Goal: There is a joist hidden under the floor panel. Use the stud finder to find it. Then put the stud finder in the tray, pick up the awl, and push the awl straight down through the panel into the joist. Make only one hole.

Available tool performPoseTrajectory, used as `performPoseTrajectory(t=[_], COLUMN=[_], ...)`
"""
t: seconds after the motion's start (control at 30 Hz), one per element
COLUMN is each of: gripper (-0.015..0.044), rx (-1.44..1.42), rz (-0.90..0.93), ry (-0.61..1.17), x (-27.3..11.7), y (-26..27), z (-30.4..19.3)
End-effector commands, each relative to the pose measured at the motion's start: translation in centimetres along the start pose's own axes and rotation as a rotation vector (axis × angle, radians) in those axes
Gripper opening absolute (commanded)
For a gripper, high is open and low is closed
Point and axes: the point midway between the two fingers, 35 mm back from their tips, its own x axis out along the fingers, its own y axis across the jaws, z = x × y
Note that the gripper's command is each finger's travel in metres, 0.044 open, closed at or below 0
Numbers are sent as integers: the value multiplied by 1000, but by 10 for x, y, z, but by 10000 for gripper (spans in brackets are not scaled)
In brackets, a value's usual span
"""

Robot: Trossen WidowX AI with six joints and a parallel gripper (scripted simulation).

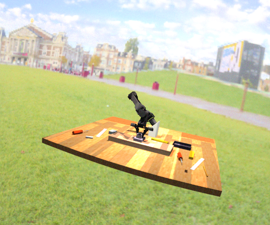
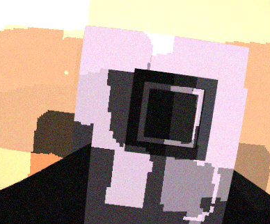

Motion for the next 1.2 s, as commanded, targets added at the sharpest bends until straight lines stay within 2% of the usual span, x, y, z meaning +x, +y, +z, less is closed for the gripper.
performPoseTrajectory(t=[0.0, 1.17], gripper=[0, 0], rx=[3, 2], rz=[-8, -10], ry=[0, 0], x=[1, 0], y=[-10, -60], z=[0, 0])
